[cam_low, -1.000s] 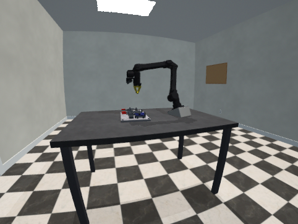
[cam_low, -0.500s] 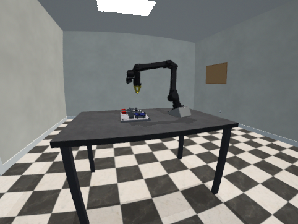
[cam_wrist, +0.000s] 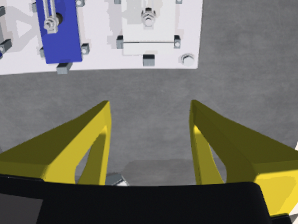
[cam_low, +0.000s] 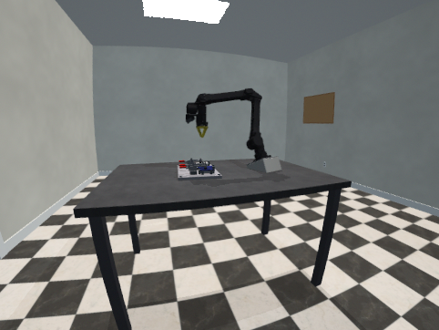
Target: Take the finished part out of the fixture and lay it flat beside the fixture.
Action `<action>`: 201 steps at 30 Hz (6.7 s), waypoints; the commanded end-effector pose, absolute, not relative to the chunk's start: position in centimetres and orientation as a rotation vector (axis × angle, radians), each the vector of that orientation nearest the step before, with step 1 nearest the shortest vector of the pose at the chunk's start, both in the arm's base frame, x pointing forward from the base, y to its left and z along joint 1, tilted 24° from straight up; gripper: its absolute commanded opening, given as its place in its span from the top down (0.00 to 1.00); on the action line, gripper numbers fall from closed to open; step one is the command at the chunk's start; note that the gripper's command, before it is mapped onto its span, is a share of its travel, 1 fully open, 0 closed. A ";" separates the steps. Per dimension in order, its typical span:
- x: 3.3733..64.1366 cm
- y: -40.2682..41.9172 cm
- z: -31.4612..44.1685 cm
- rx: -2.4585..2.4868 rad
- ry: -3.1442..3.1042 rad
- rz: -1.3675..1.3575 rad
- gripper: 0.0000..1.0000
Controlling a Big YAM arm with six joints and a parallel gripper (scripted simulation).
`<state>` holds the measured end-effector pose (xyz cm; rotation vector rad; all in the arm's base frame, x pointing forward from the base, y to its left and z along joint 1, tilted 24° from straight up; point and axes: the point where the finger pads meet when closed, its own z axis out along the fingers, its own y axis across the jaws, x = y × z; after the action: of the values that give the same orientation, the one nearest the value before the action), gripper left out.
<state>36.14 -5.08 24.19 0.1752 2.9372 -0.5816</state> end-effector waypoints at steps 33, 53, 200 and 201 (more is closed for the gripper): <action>37.7 -4.2 26.6 0.180 2.886 -0.558 0.55; 37.0 -6.6 20.8 0.177 2.937 -0.580 0.55; 51.1 -12.5 11.6 0.175 2.963 -0.585 0.55; 51.1 -12.5 11.7 0.176 2.961 -0.585 0.55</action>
<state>51.00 -11.63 13.14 0.1730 2.9406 -0.5819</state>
